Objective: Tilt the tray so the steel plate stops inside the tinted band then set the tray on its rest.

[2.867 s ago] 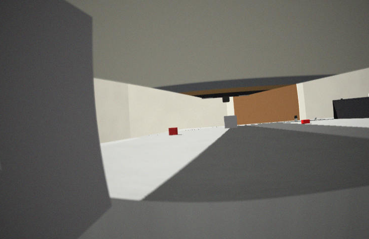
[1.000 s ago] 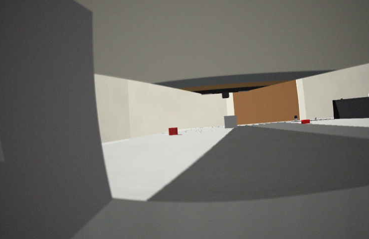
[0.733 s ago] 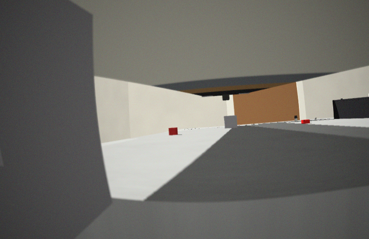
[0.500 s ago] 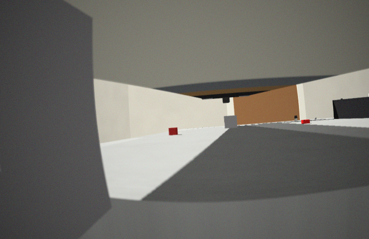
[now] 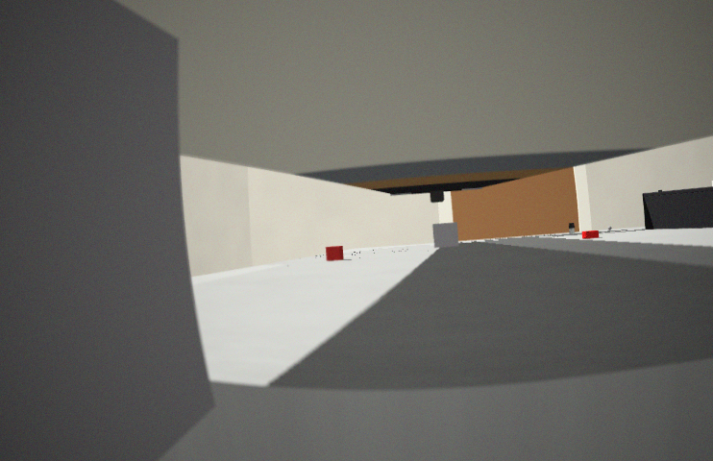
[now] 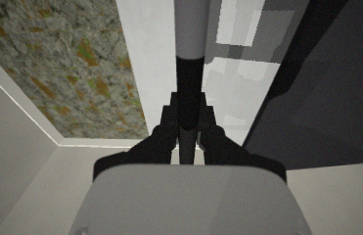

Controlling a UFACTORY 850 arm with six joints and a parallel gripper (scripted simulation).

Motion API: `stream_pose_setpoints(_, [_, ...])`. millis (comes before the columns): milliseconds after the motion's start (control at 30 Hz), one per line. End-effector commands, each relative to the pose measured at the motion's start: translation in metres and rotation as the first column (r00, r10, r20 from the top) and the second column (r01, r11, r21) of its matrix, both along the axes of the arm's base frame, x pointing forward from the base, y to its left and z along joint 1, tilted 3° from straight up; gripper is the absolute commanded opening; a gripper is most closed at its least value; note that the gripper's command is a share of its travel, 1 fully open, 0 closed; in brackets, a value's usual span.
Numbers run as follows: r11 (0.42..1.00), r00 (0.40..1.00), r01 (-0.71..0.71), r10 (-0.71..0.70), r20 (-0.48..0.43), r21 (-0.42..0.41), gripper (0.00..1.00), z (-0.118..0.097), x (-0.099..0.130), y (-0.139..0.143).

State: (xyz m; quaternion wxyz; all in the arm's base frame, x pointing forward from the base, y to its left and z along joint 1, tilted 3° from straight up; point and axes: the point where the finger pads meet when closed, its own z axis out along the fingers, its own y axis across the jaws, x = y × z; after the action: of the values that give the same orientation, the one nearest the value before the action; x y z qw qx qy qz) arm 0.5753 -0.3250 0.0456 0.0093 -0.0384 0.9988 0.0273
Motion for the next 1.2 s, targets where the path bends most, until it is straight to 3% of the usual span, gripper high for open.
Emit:
stream_pose_setpoints(0, [1.000, 1.000, 0.000, 0.000, 0.000, 0.000, 0.00, 0.036, 0.000, 0.001])
stream_pose_setpoints(67, [1.000, 1.000, 0.000, 0.000, 0.000, 0.000, 0.00, 0.069, 0.000, 0.005])
stream_pose_setpoints(100, [1.000, 1.000, 0.000, 0.000, 0.000, 0.000, 0.00, 0.074, -0.001, 0.005])
stream_pose_setpoints(167, [1.000, 1.000, 0.000, 0.000, 0.000, 0.000, 0.00, 0.055, 0.000, 0.003])
stream_pose_setpoints(267, [1.000, 1.000, 0.000, 0.000, 0.000, 0.000, 0.00, 0.003, 0.001, -0.001])
stream_pose_setpoints(467, [1.000, 1.000, 0.000, 0.000, 0.000, 0.000, 0.00, -0.002, 0.001, -0.001])
stream_pose_setpoints(500, [1.000, 1.000, 0.000, 0.000, 0.000, 0.000, 0.00, 0.002, 0.001, -0.001])
stream_pose_setpoints(600, [1.000, 1.000, 0.000, 0.000, 0.000, 0.000, 0.00, 0.054, 0.000, 0.003])
stream_pose_setpoints(667, [1.000, 1.000, 0.000, 0.000, 0.000, 0.000, 0.00, 0.073, -0.001, 0.005])
stream_pose_setpoints(733, [1.000, 1.000, 0.000, 0.000, 0.000, 0.000, 0.00, 0.054, 0.000, 0.003])
stream_pose_setpoints(833, [1.000, 1.000, 0.000, 0.000, 0.000, 0.000, 0.00, 0.002, 0.001, -0.001])
stream_pose_setpoints(1033, [1.000, 1.000, 0.000, 0.000, 0.000, 0.000, 0.00, -0.003, 0.001, -0.001])
stream_pose_setpoints(1100, [1.000, 1.000, 0.000, 0.000, 0.000, 0.000, 0.00, 0.016, 0.001, 0.000])
stream_pose_setpoints(1167, [1.000, 1.000, 0.000, 0.000, 0.000, 0.000, 0.00, 0.054, 0.000, 0.003])
